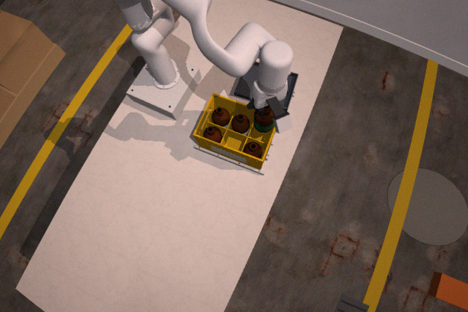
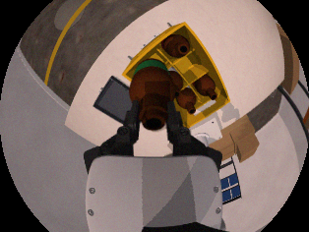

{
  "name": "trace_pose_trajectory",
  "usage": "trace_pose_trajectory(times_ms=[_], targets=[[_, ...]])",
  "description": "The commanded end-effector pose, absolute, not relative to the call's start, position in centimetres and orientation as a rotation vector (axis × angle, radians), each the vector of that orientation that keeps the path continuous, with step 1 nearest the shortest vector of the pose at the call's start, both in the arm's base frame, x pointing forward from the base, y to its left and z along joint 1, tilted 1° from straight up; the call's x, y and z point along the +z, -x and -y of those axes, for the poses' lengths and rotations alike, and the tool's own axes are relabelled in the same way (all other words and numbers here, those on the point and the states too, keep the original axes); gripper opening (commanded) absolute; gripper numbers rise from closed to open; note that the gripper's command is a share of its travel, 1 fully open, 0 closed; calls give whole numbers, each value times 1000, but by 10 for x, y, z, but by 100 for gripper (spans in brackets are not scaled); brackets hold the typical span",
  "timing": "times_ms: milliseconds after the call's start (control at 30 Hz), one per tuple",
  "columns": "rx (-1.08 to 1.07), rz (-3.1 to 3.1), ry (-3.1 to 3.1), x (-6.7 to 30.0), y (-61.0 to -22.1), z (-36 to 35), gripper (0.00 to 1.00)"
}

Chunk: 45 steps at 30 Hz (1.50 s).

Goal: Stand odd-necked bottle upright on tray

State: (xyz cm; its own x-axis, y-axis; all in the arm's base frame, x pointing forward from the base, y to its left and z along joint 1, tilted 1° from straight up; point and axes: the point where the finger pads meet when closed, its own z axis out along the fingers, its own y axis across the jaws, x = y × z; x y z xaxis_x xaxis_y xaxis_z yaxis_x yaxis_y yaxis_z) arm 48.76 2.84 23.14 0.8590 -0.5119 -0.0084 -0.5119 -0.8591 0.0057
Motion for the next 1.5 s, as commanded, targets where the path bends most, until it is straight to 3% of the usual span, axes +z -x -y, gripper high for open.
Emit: trace_pose_trajectory(times_ms=[0, 1467], targets=[[-8, 834, -3027, 233, -489, -28, 0], [-8, 834, -3027, 252, -489, -28, 0]])
